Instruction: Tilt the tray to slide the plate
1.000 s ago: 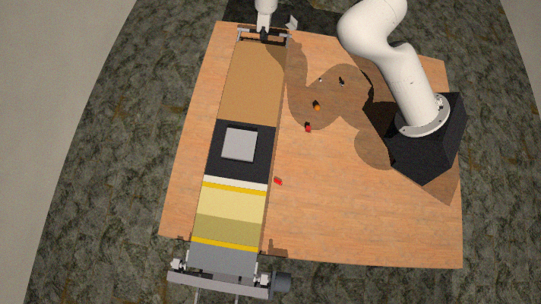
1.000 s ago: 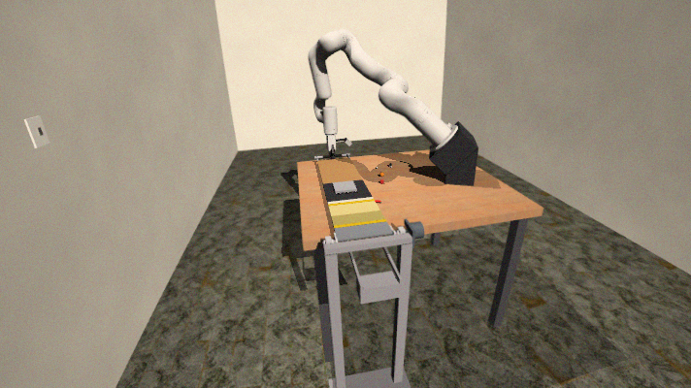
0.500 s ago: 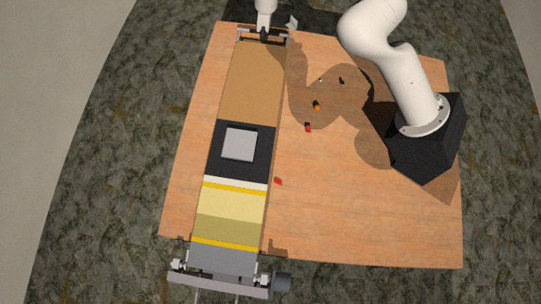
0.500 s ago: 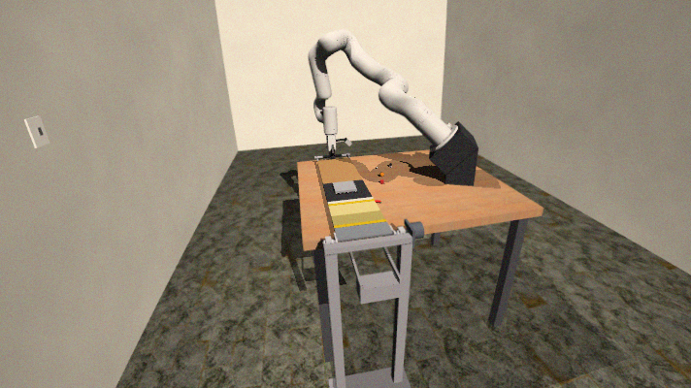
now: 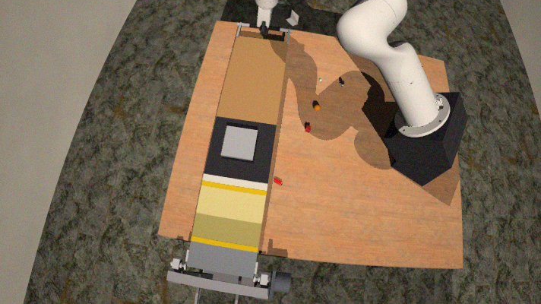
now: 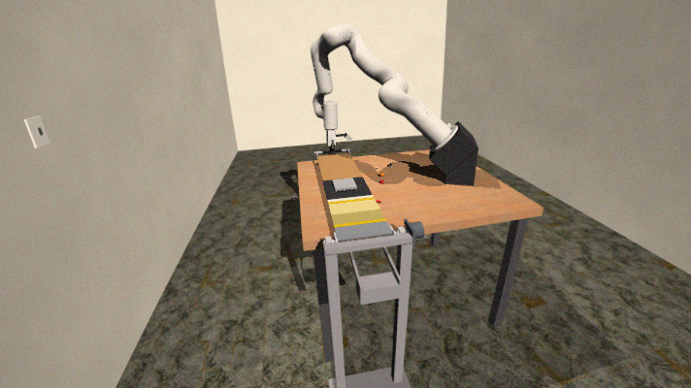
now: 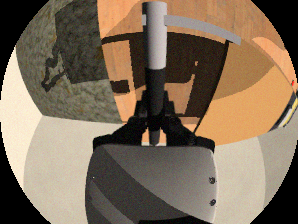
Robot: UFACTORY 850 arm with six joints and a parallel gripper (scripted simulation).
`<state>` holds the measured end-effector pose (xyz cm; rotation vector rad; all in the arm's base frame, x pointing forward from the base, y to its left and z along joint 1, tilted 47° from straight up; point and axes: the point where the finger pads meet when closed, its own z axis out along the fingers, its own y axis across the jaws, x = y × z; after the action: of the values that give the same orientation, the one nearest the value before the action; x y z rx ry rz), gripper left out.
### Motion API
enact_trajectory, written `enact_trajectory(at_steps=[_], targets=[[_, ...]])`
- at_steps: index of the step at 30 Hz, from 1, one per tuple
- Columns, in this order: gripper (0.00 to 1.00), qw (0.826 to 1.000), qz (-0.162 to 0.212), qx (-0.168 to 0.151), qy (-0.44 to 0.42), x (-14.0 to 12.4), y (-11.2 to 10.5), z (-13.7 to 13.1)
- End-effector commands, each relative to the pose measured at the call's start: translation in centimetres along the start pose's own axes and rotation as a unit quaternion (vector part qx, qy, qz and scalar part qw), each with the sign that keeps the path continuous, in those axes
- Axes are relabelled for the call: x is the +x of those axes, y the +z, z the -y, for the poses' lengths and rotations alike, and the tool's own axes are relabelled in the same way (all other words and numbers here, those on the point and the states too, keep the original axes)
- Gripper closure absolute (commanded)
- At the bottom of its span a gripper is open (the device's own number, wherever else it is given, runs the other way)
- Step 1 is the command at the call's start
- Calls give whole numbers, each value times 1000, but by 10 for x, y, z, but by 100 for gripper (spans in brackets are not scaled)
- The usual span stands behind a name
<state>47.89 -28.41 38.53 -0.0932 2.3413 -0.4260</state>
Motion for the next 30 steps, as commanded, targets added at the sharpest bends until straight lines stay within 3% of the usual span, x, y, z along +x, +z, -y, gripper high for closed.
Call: enact_trajectory(at_steps=[1, 5, 7, 8, 22, 30], targets=[[100, 1000, -4, -8, 1, -1, -27, -1], [100, 1000, -4, -8, 1, -1, -48, -2], [100, 1000, -4, -8, 1, -1, -48, -2], [100, 1000, -4, -8, 1, -1, -65, -3], [100, 1000, -4, -8, 1, -2, -137, -13], [100, 1000, -4, -8, 1, -2, -161, -18]])
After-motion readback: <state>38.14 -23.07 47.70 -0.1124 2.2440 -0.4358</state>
